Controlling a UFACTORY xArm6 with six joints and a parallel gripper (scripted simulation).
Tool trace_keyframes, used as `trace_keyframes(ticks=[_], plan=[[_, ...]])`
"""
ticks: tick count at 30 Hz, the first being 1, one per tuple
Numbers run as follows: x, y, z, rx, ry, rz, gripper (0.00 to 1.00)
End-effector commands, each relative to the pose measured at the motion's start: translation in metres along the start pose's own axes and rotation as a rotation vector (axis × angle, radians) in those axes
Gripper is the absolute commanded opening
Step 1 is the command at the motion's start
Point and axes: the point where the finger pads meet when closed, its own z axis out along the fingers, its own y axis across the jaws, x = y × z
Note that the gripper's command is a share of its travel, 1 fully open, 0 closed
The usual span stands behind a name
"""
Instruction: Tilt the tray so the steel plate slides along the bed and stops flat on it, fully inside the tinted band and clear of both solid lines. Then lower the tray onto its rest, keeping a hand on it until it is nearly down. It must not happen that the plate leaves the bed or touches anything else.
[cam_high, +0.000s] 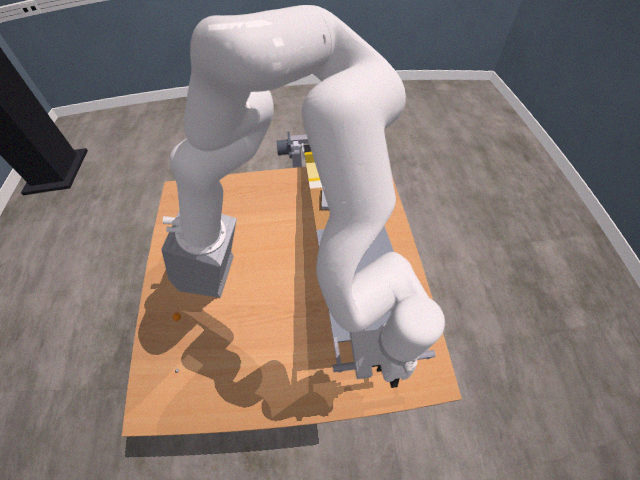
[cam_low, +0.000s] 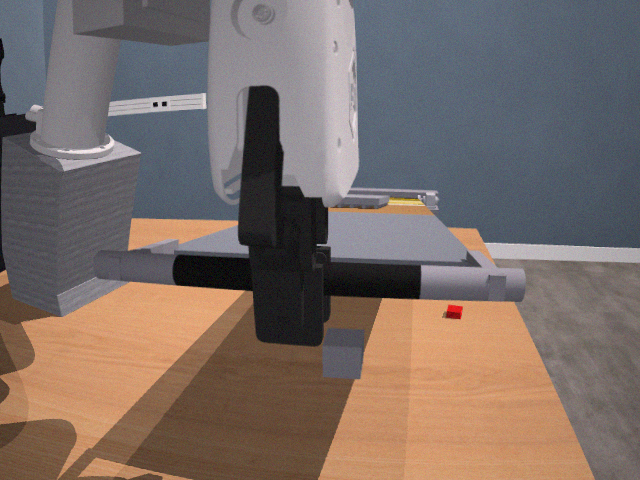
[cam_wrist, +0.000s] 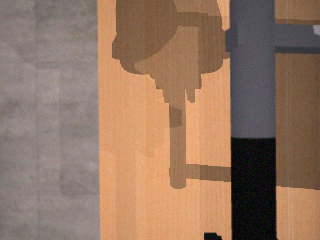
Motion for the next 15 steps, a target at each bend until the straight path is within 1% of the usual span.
trace_keyframes(ticks=[1,3,7,15], plan=[[-0.001,0.000,-0.009,0.003,-0.003,0.000,0.00],[-0.001,0.001,-0.014,0.003,-0.003,0.000,0.00],[-0.001,0.002,-0.019,0.003,-0.003,0.000,0.00],[-0.001,-0.001,-0.006,0.003,-0.003,0.000,0.00]])
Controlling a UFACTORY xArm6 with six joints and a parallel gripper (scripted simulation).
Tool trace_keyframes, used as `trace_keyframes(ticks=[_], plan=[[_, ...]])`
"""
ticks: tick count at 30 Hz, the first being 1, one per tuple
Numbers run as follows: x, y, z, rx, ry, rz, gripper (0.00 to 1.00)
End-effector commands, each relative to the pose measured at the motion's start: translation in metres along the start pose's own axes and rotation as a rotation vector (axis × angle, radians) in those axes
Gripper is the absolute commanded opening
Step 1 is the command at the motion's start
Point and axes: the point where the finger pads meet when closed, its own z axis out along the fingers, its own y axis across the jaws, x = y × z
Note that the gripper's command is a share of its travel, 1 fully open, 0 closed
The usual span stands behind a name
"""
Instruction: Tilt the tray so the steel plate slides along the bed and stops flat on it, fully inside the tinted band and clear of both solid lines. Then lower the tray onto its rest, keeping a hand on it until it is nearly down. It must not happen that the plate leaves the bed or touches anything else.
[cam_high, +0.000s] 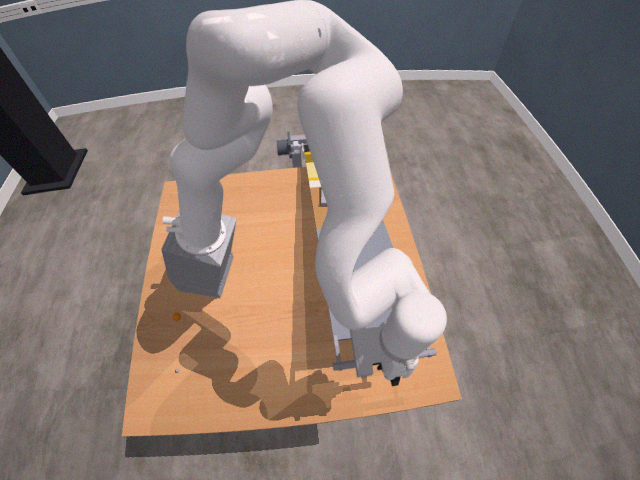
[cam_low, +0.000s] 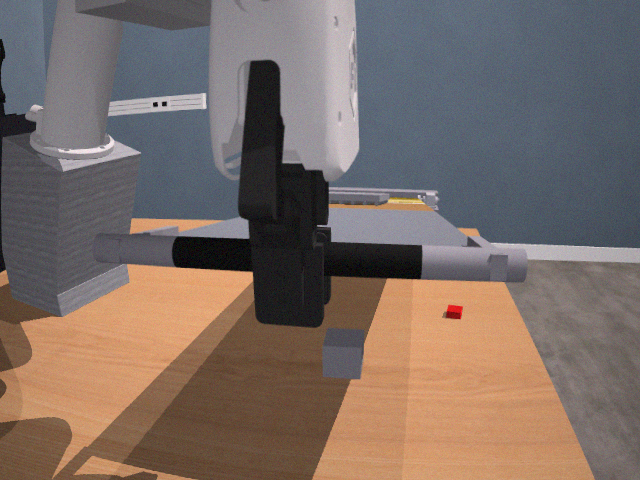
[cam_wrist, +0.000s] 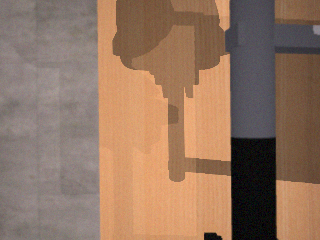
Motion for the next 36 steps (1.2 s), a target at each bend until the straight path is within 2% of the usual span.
trace_keyframes(ticks=[1,5,15,26,36], plan=[[-0.001,-0.003,0.005,0.003,-0.003,0.000,0.00],[-0.001,-0.003,0.010,0.003,-0.003,0.000,0.00],[-0.001,0.000,-0.009,0.003,-0.003,0.000,0.00],[-0.001,-0.001,0.000,0.003,-0.003,0.000,0.00],[-0.001,0.002,-0.017,0.003,-0.003,0.000,0.00]])
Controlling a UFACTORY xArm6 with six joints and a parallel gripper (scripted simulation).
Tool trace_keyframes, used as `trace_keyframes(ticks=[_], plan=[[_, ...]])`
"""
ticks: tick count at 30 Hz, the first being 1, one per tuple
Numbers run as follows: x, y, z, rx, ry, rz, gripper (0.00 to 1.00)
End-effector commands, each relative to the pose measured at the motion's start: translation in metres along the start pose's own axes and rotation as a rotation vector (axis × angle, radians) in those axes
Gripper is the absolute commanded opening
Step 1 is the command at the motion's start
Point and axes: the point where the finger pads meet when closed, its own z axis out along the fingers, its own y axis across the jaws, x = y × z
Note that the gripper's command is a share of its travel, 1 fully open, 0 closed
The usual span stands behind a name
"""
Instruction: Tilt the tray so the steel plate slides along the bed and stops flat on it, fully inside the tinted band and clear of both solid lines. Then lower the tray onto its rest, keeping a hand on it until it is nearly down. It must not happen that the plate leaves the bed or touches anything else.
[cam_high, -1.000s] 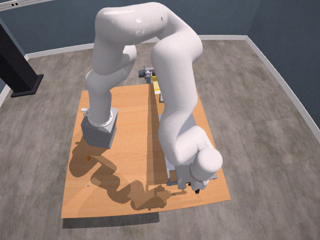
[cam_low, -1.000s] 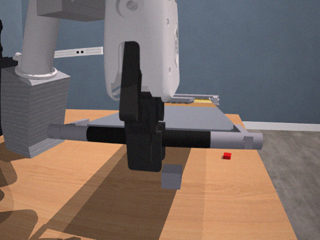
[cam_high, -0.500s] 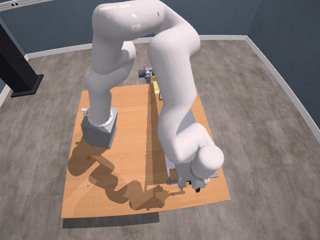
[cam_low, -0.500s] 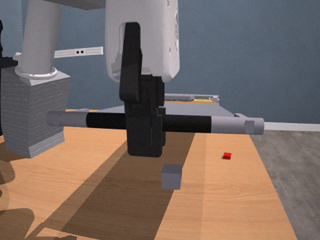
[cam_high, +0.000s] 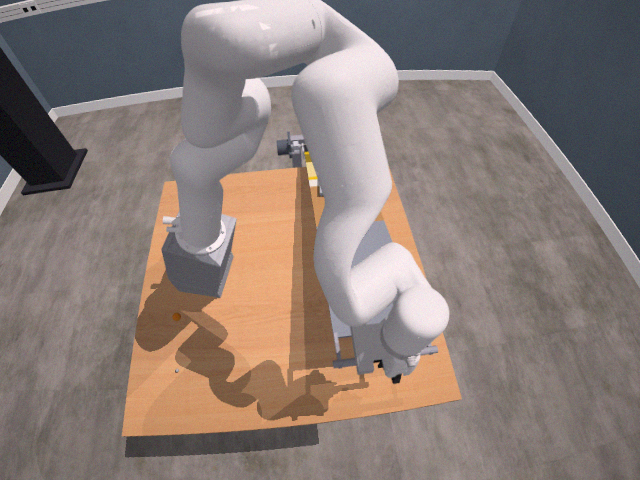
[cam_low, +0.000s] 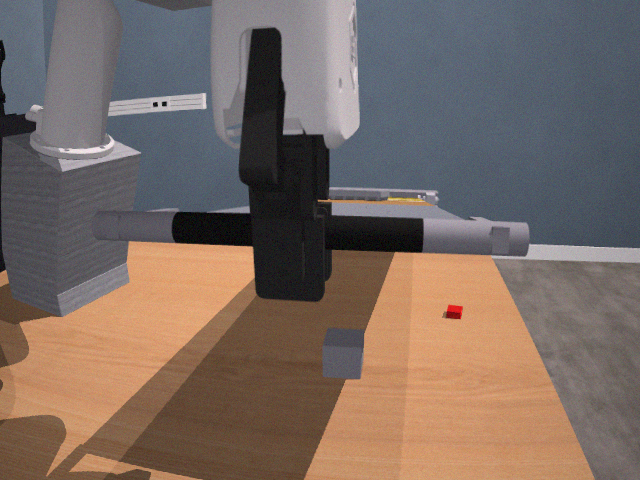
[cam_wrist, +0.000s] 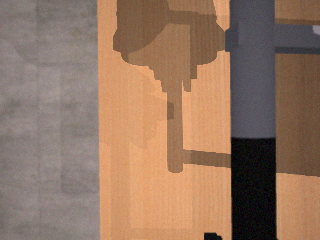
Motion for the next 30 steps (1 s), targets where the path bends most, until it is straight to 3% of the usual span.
trace_keyframes(ticks=[1,30], plan=[[-0.001,-0.001,-0.005,0.003,-0.003,0.000,0.00],[-0.001,0.002,-0.015,0.003,-0.003,0.000,0.00]])
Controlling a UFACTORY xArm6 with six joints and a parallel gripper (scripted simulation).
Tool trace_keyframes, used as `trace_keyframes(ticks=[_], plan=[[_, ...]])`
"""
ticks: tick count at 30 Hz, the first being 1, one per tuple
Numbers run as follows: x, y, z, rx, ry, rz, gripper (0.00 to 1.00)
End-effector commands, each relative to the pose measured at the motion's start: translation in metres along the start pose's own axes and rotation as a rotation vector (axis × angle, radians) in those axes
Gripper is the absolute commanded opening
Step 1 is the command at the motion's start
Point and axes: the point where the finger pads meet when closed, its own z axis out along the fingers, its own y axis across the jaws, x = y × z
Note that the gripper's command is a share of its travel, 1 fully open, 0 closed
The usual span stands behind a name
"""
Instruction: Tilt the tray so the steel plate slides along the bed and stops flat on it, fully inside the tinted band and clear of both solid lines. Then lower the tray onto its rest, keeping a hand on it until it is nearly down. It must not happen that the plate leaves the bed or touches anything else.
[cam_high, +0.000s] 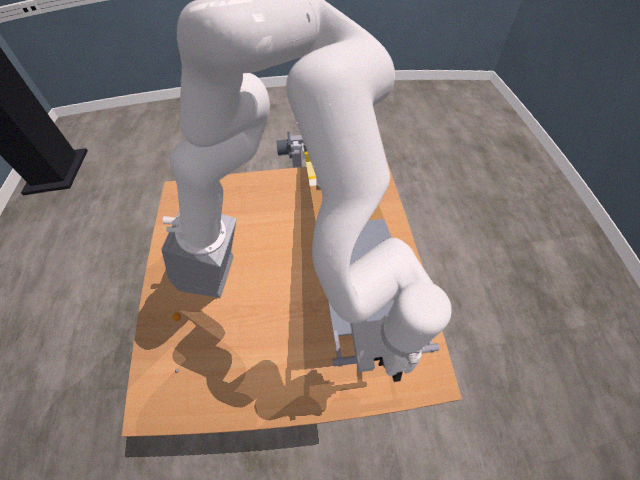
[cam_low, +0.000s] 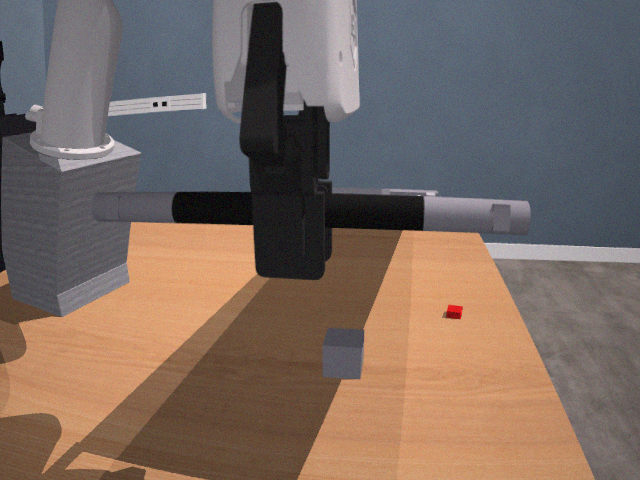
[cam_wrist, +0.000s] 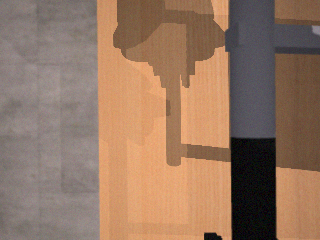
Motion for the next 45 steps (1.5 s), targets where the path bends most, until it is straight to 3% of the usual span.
trace_keyframes(ticks=[1,36,45], plan=[[-0.001,0.000,-0.006,0.004,-0.003,0.000,0.00],[-0.001,0.002,-0.018,0.004,-0.003,0.000,0.00],[-0.001,0.000,-0.007,0.004,-0.003,0.000,0.00]])
